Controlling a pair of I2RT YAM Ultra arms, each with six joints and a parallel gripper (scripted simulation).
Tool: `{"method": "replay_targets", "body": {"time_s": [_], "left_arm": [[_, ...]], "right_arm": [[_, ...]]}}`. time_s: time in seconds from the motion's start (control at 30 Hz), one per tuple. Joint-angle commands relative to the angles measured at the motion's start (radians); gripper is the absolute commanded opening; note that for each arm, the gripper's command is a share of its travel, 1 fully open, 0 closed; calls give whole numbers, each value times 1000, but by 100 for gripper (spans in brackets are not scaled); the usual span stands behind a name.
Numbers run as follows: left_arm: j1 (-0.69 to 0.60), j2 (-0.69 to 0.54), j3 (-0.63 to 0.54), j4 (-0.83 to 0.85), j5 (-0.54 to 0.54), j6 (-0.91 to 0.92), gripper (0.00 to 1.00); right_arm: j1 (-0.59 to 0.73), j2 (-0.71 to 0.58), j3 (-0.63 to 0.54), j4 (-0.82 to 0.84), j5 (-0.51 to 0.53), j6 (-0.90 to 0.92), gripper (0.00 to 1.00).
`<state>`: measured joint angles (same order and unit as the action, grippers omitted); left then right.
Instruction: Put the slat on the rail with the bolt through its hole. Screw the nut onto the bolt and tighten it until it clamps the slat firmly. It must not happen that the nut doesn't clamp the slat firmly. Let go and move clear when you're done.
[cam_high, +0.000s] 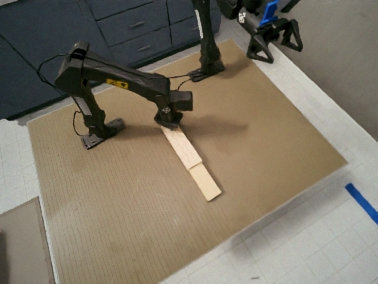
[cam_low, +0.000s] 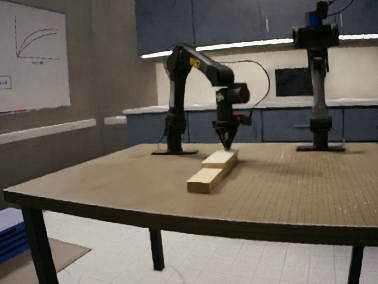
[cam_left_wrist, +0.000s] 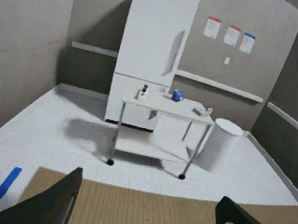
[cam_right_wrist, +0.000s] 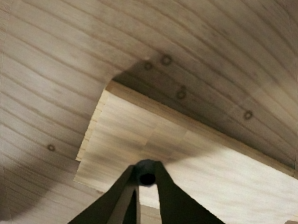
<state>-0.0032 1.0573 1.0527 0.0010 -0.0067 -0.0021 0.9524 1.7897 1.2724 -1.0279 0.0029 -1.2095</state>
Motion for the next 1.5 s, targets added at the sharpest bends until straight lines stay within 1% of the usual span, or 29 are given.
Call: {"method": "replay_targets", "body": {"time_s": [0.0, 0.2, 0.27, 0.77, 0.83, 1.33, 1.4, 1.47], "left_arm": [[3, -12, 0, 4, 6, 2, 100], [3, -12, 0, 4, 6, 2, 100], [3, -12, 0, 4, 6, 2, 100], [3, -12, 0, 4, 6, 2, 100], [3, -12, 0, 4, 6, 2, 100], [3, -12, 0, 4, 6, 2, 100], [3, -12, 0, 4, 6, 2, 100], [3, -12, 0, 4, 6, 2, 100]], "right_arm": [[9, -2, -11, -19, -10, 107, 12], [9, -2, -11, -19, -10, 226, 12], [9, -2, -11, -19, -10, 226, 12], [9, -1, -11, -19, -11, 526, 12], [9, -1, -11, -19, -11, 526, 12], [9, -1, -10, -6, -12, 824, 12], [9, -1, -10, -6, -12, 824, 12], [10, -1, -11, -6, -11, 866, 12]]}}
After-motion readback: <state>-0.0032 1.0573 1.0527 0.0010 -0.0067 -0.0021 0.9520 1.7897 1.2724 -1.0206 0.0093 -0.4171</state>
